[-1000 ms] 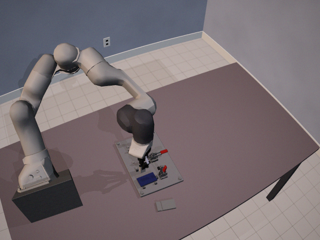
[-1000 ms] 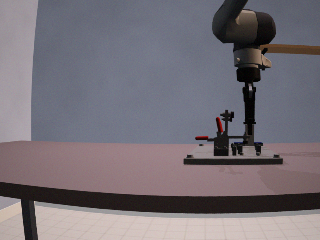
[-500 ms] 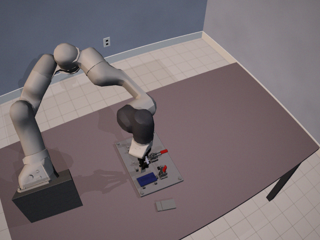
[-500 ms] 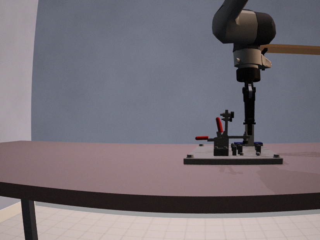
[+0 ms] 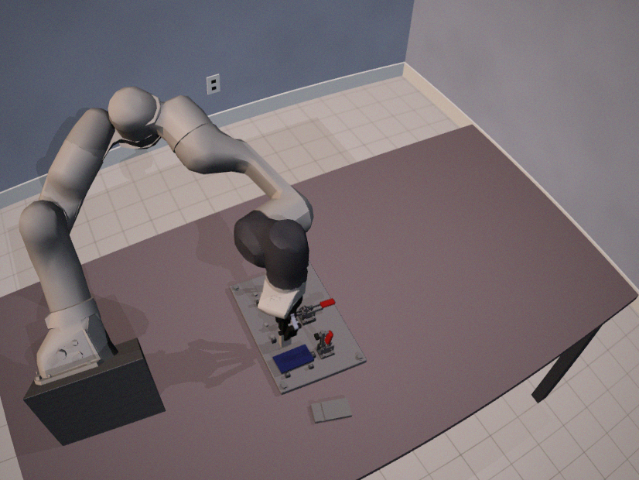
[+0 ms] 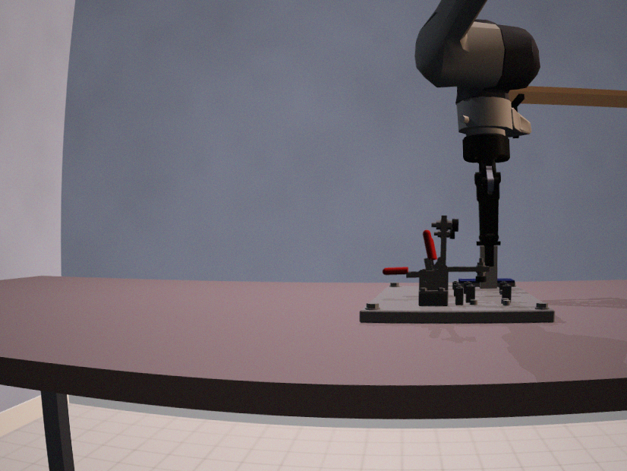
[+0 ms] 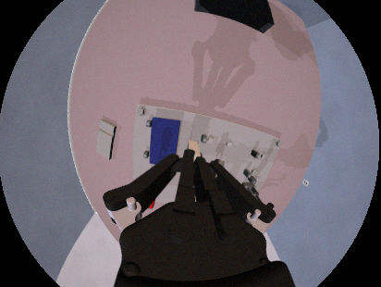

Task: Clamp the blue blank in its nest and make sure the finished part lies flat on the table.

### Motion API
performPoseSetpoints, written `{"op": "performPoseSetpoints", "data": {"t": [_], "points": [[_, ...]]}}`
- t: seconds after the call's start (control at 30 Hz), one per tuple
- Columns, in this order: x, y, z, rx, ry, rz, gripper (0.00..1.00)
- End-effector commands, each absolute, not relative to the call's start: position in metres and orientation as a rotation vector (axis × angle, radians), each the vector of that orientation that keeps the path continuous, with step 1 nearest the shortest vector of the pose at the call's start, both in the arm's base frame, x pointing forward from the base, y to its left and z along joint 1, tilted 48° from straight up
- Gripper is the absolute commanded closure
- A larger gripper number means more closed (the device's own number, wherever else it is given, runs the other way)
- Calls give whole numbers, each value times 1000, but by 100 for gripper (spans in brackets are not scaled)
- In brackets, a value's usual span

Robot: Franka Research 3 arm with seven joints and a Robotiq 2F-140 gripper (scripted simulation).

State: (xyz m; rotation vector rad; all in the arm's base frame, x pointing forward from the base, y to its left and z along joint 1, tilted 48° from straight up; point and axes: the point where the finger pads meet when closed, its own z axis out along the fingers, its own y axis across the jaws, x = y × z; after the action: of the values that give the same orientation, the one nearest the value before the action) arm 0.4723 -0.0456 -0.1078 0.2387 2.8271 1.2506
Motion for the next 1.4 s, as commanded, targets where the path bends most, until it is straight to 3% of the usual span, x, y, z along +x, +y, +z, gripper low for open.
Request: {"op": "performPoseSetpoints", "data": {"t": [0.0,1.37], "points": [[474,-47,-108,237,2822,1248,100],[473,-54,-116,237,2822,1248,100]]}}
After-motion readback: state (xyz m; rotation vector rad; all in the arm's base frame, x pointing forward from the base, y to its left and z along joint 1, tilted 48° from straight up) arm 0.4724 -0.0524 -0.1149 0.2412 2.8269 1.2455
